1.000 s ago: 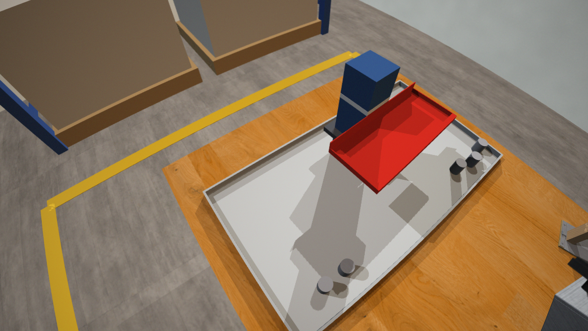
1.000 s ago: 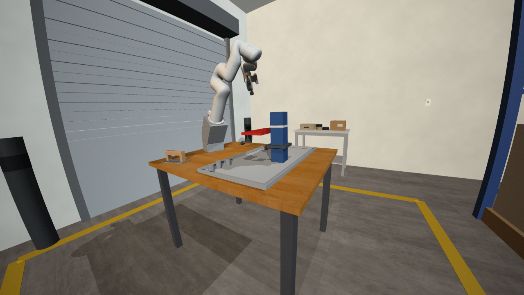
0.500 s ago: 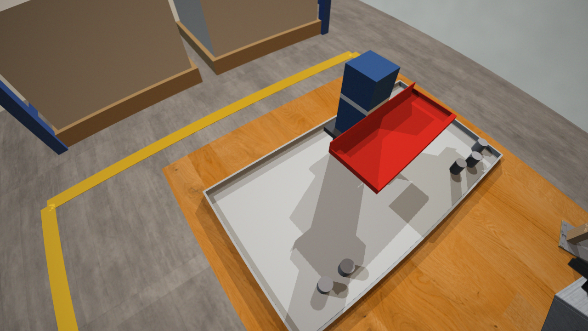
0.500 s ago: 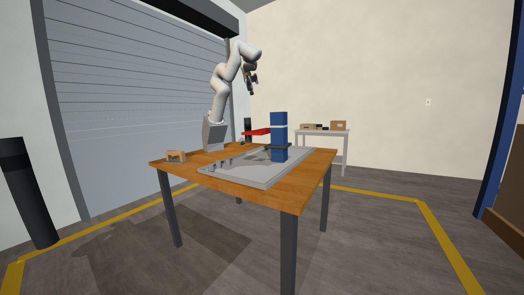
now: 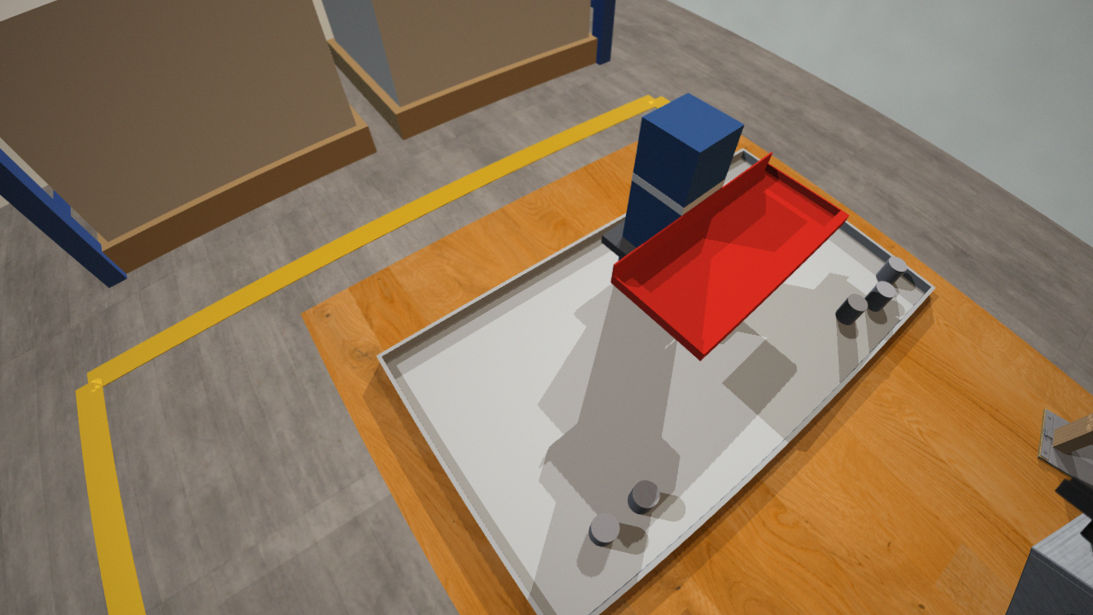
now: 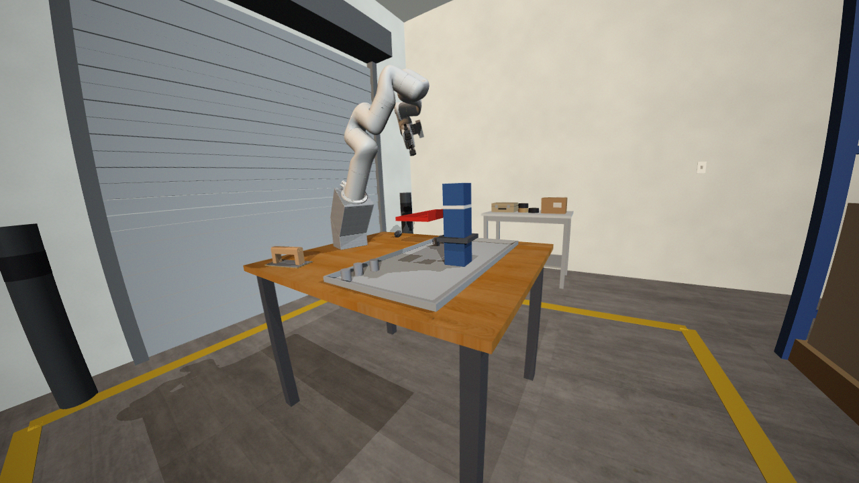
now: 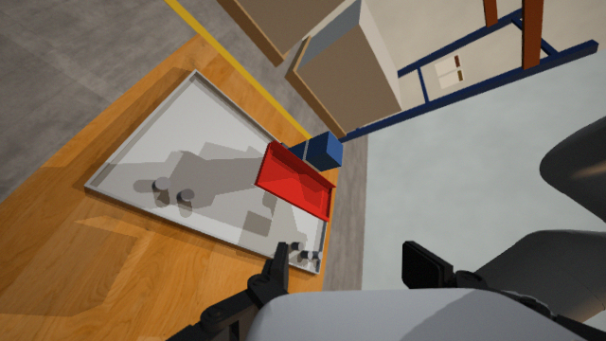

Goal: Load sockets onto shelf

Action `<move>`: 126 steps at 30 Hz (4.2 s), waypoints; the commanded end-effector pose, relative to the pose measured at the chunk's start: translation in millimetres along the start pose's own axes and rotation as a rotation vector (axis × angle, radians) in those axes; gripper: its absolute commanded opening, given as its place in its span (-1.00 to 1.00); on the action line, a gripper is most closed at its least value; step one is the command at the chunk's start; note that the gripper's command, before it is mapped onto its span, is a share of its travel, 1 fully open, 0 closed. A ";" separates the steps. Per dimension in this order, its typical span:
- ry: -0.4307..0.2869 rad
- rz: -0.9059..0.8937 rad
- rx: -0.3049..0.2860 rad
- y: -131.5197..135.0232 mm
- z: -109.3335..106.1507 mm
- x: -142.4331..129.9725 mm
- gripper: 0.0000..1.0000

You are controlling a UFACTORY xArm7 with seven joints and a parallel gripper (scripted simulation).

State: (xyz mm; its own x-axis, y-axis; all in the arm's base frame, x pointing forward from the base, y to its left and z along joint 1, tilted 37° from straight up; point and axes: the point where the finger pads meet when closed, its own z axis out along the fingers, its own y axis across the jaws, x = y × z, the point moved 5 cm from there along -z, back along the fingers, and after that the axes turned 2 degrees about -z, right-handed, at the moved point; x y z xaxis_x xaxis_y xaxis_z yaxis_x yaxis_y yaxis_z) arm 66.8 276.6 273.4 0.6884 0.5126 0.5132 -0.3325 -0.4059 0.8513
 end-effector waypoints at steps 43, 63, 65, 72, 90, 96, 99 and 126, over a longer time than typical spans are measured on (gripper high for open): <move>-0.322 0.707 0.052 104.8 158.0 36.3 1.00; -0.685 1.319 0.128 129.3 277.7 -40.5 1.00; -0.721 1.378 0.142 125.5 284.6 -49.2 1.00; -0.840 1.581 0.208 104.7 300.2 -73.6 1.00; -0.963 1.825 0.327 69.9 302.3 -83.9 1.00; -0.963 1.825 0.327 69.9 302.3 -83.9 1.00; -0.966 1.829 0.325 70.0 302.8 -84.1 0.23; -1.374 2.832 -0.397 125.0 412.3 -178.8 0.23</move>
State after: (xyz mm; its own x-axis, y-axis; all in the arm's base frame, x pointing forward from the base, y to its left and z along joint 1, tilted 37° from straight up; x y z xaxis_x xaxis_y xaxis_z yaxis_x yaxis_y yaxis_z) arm 178.6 -143.9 249.1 -0.8011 -0.5324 -0.2735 -0.3915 0.8117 -0.4335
